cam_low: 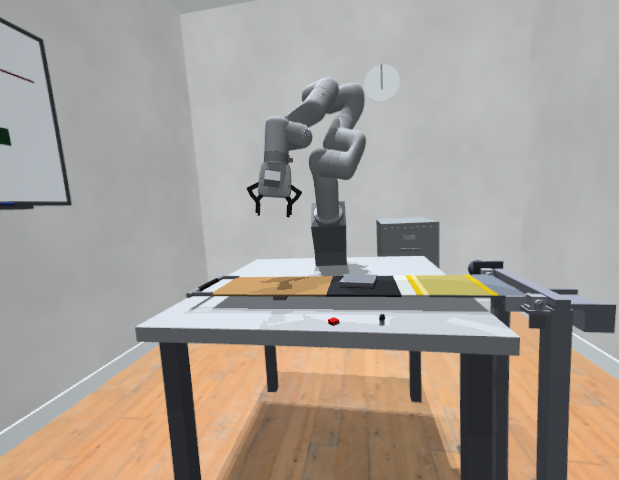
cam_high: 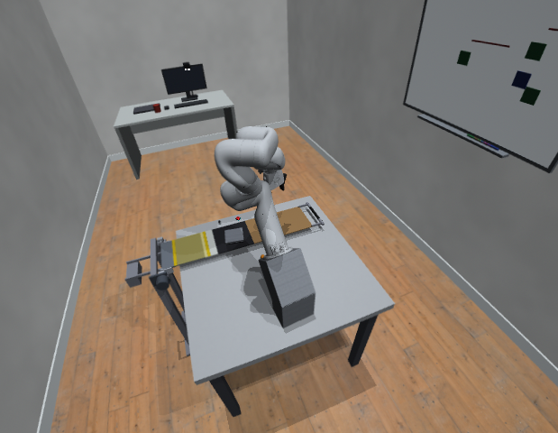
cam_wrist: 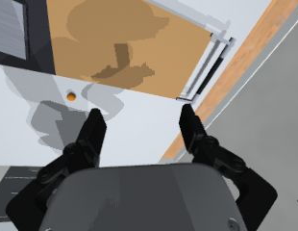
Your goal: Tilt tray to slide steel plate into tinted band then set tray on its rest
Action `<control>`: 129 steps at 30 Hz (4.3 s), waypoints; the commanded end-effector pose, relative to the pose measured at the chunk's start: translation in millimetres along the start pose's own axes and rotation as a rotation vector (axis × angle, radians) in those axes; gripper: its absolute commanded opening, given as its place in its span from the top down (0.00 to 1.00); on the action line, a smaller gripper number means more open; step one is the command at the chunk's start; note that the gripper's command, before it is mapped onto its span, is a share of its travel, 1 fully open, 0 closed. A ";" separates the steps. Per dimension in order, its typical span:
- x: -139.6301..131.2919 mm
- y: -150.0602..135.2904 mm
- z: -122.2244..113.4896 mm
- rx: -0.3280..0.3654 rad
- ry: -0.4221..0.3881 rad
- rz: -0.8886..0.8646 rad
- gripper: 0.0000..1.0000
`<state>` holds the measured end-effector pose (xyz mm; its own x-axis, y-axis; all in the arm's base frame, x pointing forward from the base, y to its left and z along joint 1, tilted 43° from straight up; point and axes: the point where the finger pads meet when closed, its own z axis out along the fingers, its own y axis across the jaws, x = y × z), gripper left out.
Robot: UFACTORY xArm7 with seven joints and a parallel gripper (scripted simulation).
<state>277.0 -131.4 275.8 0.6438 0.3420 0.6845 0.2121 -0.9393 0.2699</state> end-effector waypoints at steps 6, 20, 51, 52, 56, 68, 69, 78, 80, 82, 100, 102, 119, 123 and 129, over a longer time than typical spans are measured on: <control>0.8 1.1 -1.0 -0.003 0.002 0.000 0.00; 3.3 2.5 -1.1 0.010 0.013 0.006 0.00; 14.9 74.5 33.9 0.224 0.137 0.211 0.00; 9.4 87.1 43.3 0.235 0.133 0.239 0.00; -5.1 111.2 61.6 0.239 0.111 0.284 0.00; -19.5 131.5 76.1 0.231 0.084 0.314 0.00; -32.2 148.2 86.7 0.218 0.059 0.334 0.00; -62.8 189.5 105.0 0.162 -0.012 0.357 0.00; -67.1 195.9 106.7 0.151 -0.023 0.358 0.00; -71.3 202.4 108.1 0.140 -0.034 0.358 0.00; -80.2 217.1 110.2 0.112 -0.059 0.356 0.00; -80.2 217.1 110.2 0.112 -0.059 0.356 0.00; -82.7 213.7 116.9 0.119 -0.076 0.569 0.00; -83.7 212.4 119.6 0.121 -0.085 0.659 0.00; -84.5 211.3 121.6 0.122 -0.091 0.730 0.00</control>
<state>356.6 -361.3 193.6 0.7195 -0.3138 0.6196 -0.1738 -0.9451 -0.2767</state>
